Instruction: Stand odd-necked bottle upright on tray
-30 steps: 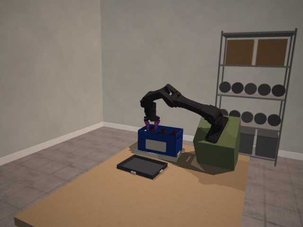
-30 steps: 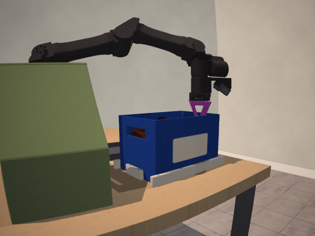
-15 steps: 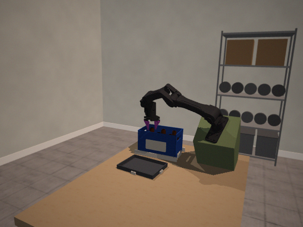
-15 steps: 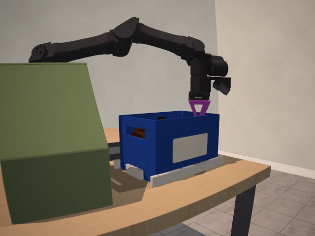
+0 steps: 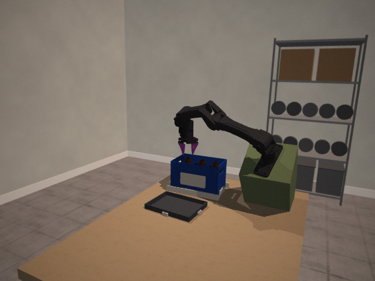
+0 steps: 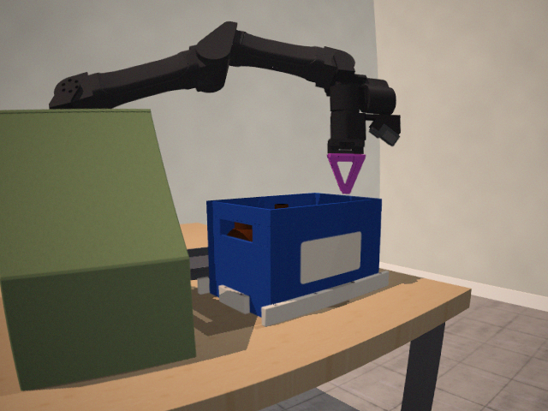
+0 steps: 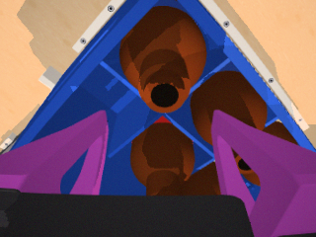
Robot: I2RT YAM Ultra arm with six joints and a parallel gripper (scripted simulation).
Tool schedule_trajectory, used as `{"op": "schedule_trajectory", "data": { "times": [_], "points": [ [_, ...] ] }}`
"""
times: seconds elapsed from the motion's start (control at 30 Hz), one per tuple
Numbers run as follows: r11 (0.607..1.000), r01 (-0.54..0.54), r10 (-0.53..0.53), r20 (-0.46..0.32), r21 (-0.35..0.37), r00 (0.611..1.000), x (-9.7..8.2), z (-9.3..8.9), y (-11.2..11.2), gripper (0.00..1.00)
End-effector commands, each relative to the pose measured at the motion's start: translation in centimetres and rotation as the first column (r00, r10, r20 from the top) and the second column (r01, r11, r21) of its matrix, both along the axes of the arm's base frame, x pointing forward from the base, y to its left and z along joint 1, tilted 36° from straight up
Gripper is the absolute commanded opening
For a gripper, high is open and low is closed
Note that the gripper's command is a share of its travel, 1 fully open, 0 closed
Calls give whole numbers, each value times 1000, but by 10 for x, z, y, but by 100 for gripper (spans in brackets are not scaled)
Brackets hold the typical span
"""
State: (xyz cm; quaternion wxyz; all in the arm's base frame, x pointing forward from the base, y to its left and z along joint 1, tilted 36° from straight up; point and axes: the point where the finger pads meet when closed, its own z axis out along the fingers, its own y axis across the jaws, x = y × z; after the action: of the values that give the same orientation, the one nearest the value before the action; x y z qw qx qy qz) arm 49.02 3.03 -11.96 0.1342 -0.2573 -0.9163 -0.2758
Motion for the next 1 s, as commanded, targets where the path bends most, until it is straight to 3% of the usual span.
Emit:
{"op": "schedule_trajectory", "data": {
  "times": [0.0,0.97],
  "points": [
    [1000,17,-17,9,-7,1000,4,16,-23,61],
    [1000,23,-22,31,-10,999,8,32,-34,61]
  ]
}}
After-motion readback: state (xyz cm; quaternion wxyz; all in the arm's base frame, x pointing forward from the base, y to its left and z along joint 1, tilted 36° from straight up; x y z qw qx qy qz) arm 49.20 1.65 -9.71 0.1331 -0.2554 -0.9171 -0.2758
